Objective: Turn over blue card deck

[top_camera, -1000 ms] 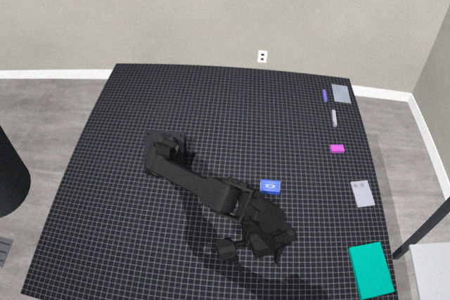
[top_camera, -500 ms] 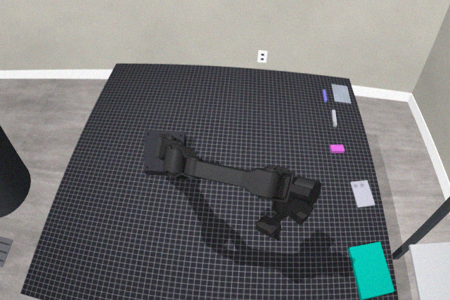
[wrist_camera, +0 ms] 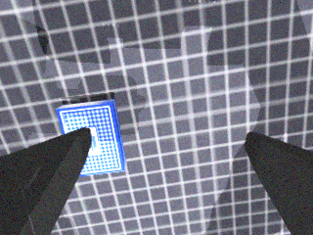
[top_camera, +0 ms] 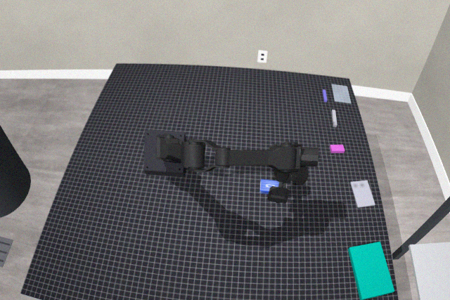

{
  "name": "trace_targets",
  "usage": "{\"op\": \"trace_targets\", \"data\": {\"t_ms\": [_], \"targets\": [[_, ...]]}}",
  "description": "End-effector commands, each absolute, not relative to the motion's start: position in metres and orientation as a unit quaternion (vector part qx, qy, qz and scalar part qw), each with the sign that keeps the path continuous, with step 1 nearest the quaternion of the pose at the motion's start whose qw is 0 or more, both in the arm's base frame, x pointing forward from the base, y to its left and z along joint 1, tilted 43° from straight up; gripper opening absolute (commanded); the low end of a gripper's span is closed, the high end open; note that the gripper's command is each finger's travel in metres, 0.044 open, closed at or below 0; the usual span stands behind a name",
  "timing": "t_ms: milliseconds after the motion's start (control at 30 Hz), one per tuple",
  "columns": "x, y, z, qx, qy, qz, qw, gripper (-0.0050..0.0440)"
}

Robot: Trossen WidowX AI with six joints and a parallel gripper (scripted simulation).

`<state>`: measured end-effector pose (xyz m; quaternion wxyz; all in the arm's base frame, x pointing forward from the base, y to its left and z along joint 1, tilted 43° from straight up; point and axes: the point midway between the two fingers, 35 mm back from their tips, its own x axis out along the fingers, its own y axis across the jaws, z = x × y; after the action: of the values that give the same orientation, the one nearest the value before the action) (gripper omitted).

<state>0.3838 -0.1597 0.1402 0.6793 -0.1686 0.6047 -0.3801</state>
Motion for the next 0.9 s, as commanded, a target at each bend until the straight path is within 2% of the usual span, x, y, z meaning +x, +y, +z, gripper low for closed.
{"op": "trace_targets", "data": {"t_ms": [0,133,867], "targets": [[0.376,-0.133,0.098,-0.185,0.648,-0.340,0.656,0.0440],[0.369,-0.119,0.072,-0.189,0.659,-0.332,0.648,0.0440],[0.370,-0.120,0.076,-0.188,0.656,-0.333,0.651,0.0440]]}}
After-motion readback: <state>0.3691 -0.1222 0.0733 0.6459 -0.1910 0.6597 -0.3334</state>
